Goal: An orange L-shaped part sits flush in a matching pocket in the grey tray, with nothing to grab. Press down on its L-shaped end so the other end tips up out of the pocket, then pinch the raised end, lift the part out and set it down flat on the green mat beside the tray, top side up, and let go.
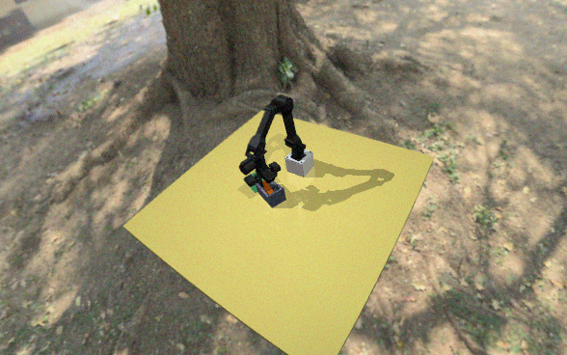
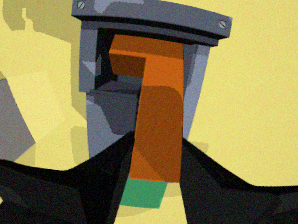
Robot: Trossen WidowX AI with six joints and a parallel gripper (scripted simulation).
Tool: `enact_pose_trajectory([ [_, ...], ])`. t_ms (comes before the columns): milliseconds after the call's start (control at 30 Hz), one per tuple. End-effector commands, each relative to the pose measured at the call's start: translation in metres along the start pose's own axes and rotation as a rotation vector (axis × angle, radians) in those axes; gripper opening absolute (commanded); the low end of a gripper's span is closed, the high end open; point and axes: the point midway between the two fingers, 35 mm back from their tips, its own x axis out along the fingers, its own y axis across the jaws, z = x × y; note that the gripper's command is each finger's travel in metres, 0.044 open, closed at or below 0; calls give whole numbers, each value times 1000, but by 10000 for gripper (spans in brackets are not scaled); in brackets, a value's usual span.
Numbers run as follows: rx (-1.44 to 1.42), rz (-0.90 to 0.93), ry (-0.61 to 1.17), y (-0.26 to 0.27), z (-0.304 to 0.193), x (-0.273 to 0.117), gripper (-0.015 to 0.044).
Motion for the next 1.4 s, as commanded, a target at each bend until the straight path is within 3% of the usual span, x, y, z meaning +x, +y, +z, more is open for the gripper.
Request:
enact_pose_trajectory([
  [0,-2,-4,0,-2,0,-7,0],
  [1367,-3,-2,0,-1,0,-72,0],
])
